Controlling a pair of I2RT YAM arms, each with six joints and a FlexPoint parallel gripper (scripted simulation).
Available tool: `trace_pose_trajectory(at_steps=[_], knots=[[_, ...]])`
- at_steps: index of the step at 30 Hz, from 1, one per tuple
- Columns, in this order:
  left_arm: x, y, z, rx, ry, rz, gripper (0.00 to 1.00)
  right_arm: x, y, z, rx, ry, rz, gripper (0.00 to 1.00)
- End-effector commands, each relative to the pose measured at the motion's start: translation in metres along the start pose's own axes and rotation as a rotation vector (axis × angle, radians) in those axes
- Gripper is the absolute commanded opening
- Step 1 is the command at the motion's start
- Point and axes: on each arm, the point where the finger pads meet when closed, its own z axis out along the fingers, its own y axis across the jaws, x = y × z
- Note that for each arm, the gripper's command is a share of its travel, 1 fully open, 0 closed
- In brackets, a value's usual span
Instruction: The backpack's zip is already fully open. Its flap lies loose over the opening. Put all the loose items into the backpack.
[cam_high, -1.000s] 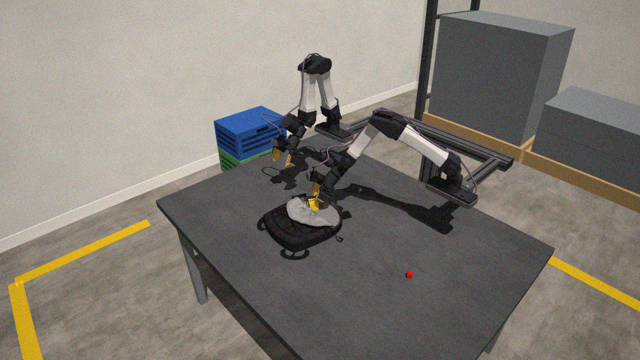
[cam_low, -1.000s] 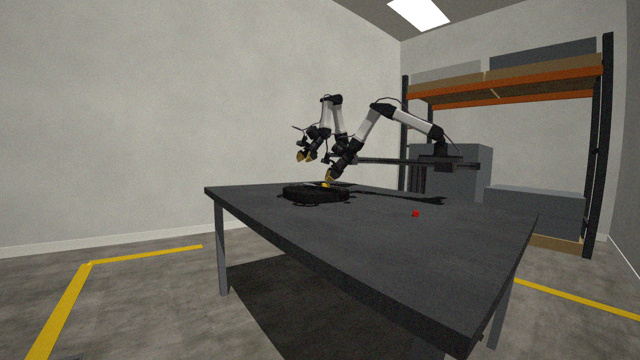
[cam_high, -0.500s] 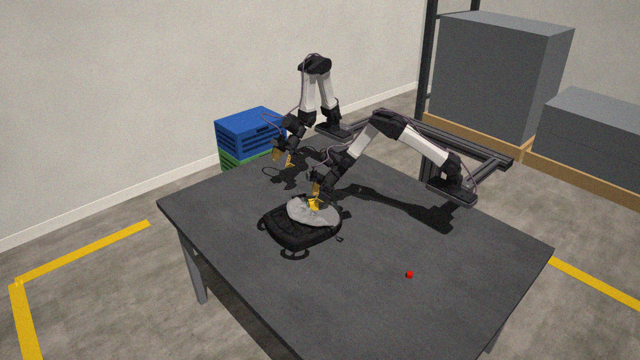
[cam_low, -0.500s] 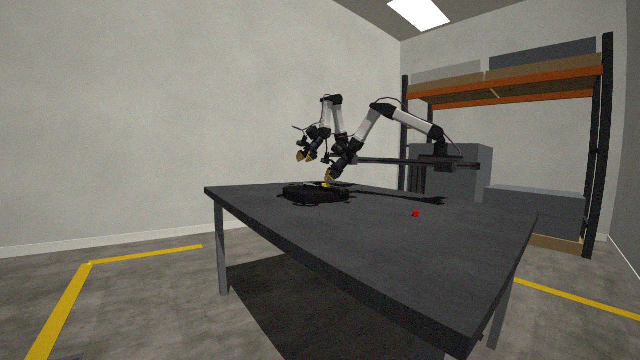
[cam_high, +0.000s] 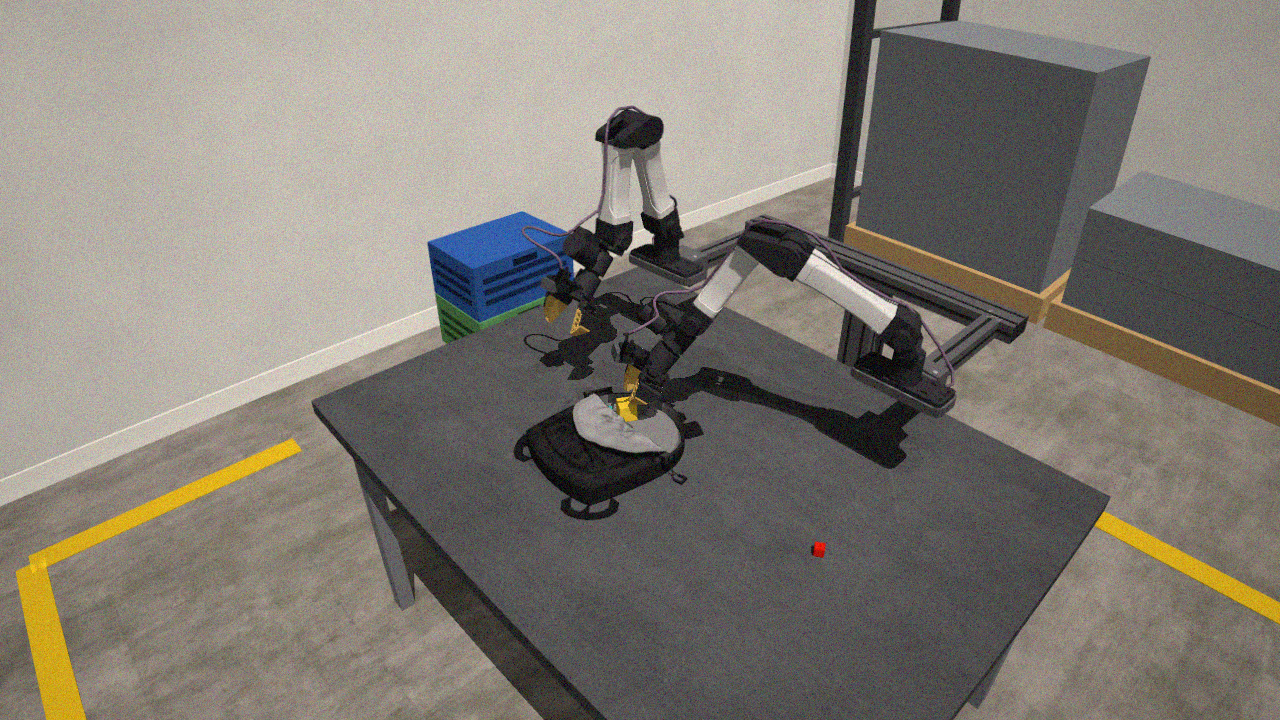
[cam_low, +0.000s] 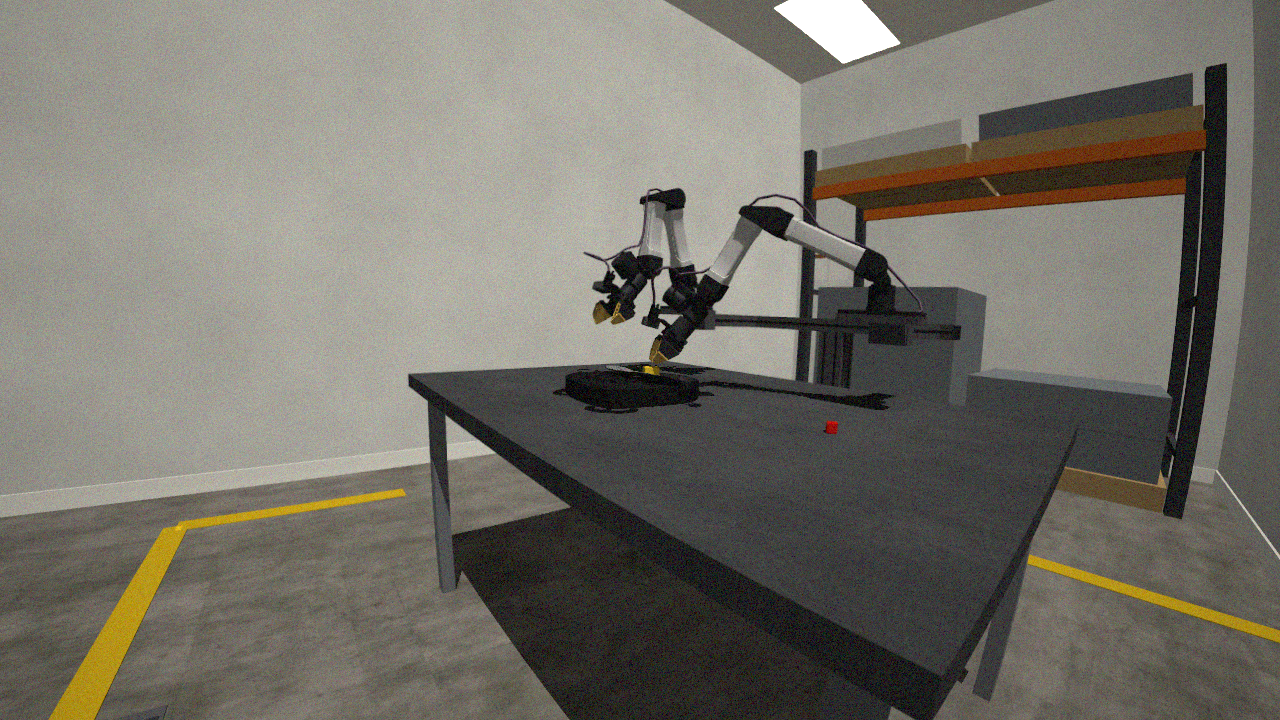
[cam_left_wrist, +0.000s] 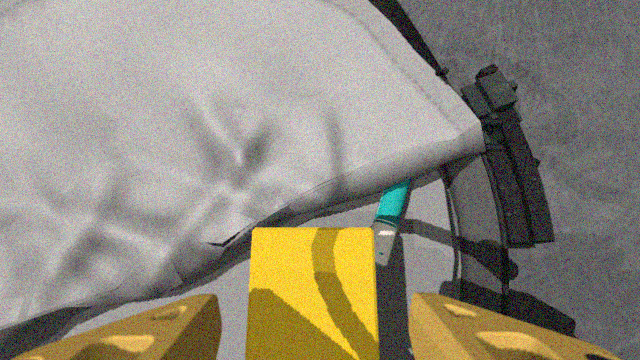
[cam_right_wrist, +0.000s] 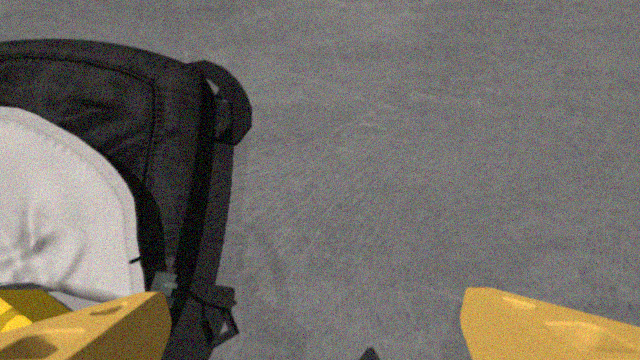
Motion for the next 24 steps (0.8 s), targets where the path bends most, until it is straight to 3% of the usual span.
trace_pose_trajectory(at_steps=[1, 12, 13, 24], knots=[[-0.044, -0.012, -0.017, 0.039, -0.071, -0.033, 0.56, -0.012, -0.002, -0.001, -0.002, -0.034, 0.000, 0.90], [-0.044, -0.012, -0.017, 0.039, -0.071, -0.033, 0.56, -0.012, -0.002, -0.001, -0.002, -0.034, 0.000, 0.90], [-0.024, -0.005, -0.022, 0.030, -0.056, -0.026, 0.56, -0.012, -0.002, -0.001, -0.002, -0.034, 0.000, 0.90], [-0.010, -0.005, -0.056, 0.027, -0.057, -0.029, 0.56, -0.012, -0.002, -0.001, -0.002, -0.034, 0.000, 0.90]])
